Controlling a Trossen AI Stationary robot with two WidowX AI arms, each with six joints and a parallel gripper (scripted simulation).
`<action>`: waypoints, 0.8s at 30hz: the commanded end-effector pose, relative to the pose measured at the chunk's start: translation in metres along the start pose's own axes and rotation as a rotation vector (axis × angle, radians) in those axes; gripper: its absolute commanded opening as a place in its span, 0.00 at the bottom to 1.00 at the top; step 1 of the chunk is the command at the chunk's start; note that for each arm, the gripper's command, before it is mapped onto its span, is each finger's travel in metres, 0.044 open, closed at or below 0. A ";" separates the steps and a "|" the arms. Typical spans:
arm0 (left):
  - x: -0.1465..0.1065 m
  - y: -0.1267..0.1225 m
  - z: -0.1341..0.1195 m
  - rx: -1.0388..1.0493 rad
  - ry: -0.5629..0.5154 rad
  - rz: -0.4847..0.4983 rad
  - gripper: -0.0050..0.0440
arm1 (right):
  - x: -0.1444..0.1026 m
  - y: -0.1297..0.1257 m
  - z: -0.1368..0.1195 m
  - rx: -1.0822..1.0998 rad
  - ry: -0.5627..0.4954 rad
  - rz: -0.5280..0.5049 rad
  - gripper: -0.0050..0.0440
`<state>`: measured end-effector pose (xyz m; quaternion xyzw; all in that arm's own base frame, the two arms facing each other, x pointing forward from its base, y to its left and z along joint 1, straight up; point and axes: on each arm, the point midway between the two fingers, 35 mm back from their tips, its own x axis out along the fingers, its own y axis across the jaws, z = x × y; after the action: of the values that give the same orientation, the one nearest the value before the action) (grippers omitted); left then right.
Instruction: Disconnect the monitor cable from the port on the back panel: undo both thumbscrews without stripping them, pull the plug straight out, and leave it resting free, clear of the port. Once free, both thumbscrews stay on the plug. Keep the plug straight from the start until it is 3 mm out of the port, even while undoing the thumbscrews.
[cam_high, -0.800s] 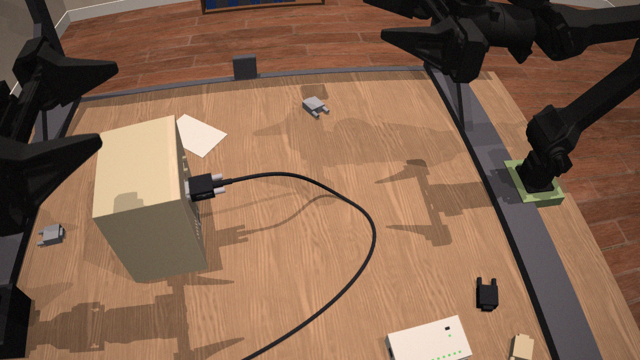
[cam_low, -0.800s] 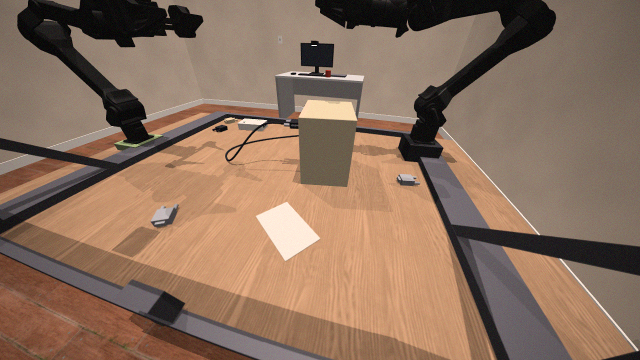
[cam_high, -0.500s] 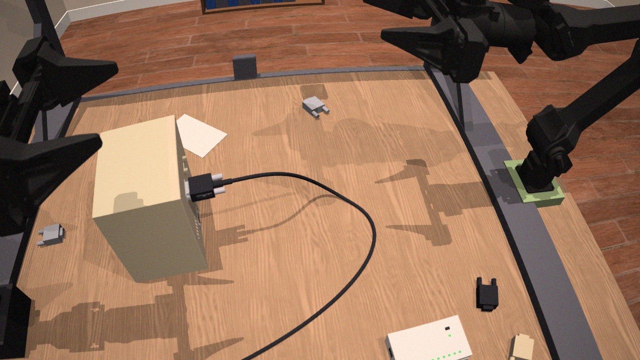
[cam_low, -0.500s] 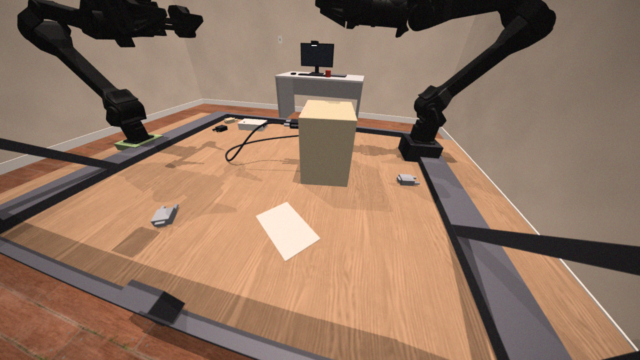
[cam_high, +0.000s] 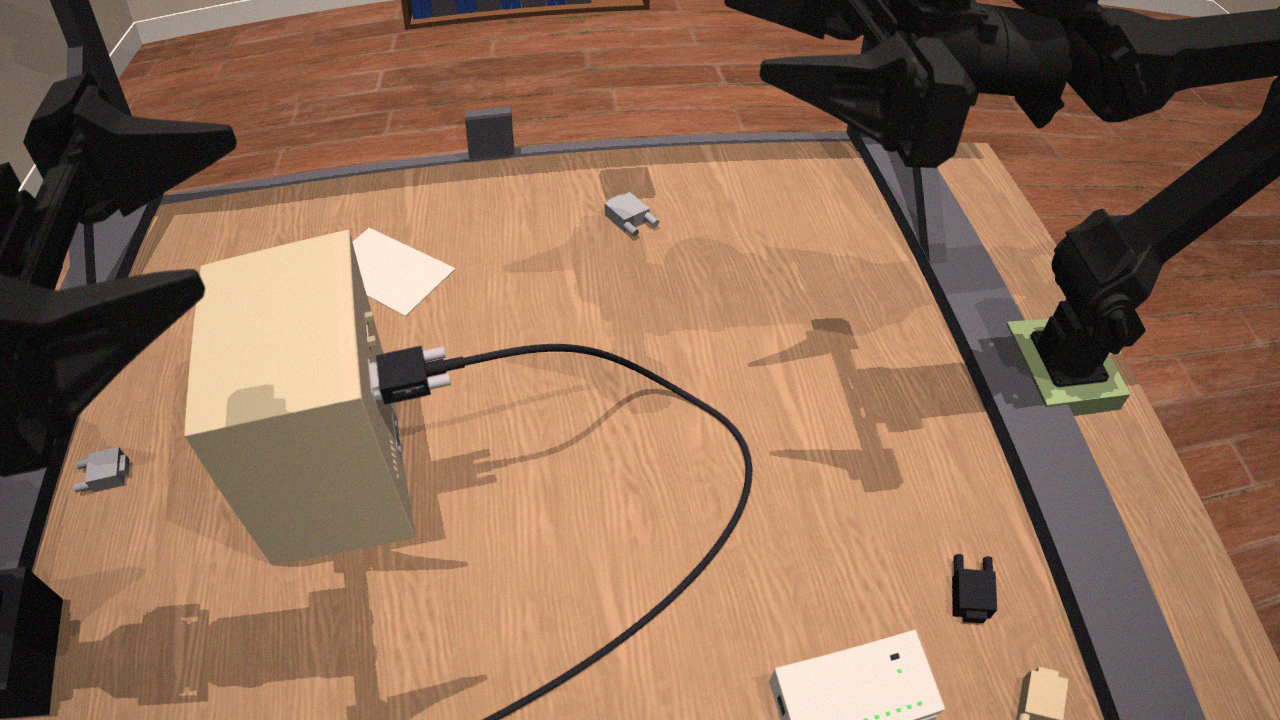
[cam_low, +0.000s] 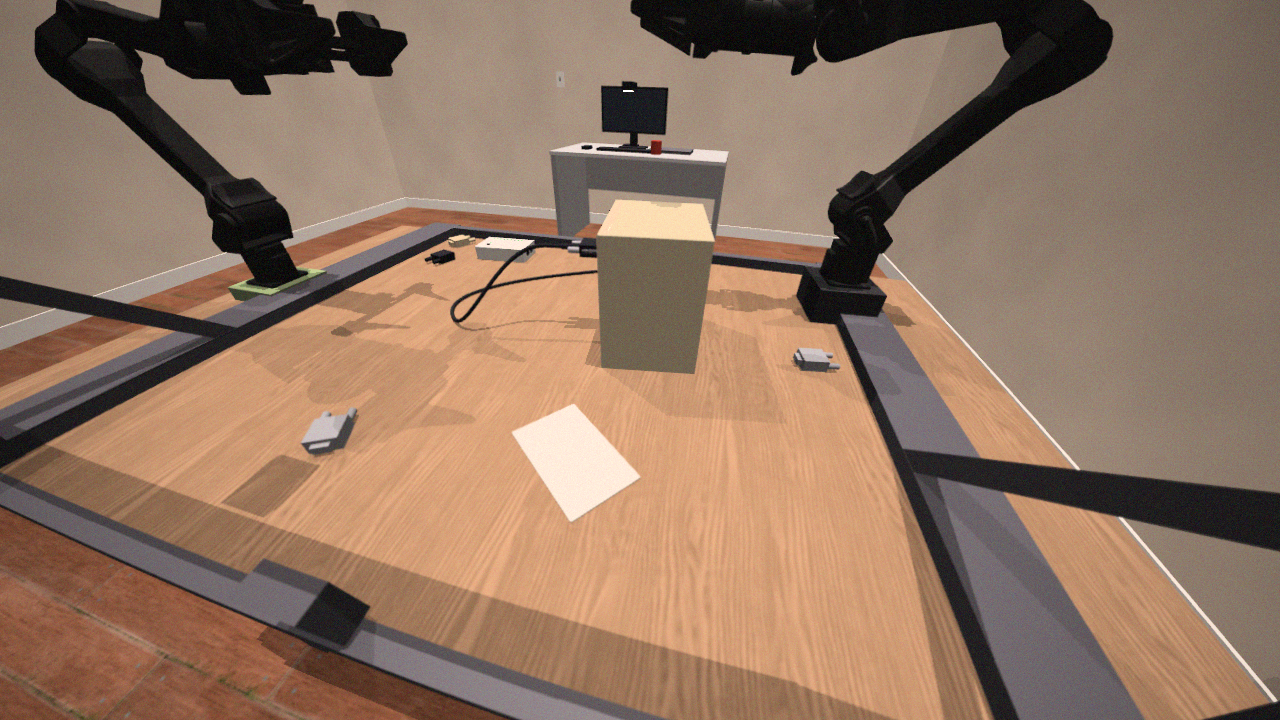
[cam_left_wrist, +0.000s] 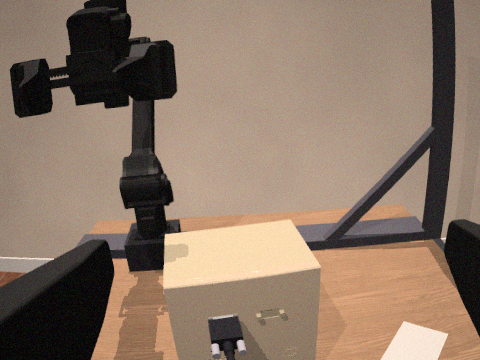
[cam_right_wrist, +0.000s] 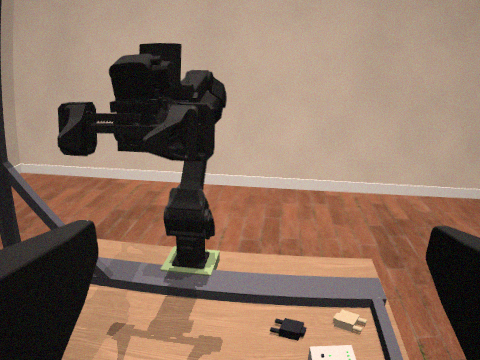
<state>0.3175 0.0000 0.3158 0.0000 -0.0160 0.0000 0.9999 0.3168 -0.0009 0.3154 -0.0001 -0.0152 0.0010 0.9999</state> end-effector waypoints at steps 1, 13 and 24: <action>0.003 0.001 0.006 -0.001 -0.013 0.005 1.00 | -0.003 -0.005 0.010 -0.002 -0.019 -0.002 1.00; 0.038 0.005 -0.008 -0.006 0.020 0.038 1.00 | -0.028 -0.042 0.027 -0.012 -0.009 -0.002 1.00; 0.101 0.012 -0.052 -0.012 0.085 0.102 1.00 | -0.096 -0.072 0.054 -0.018 0.013 -0.002 1.00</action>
<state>0.4024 0.0099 0.2701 -0.0037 0.0304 0.0412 0.9987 0.2419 -0.0733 0.3492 0.0000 0.0001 -0.0003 1.0000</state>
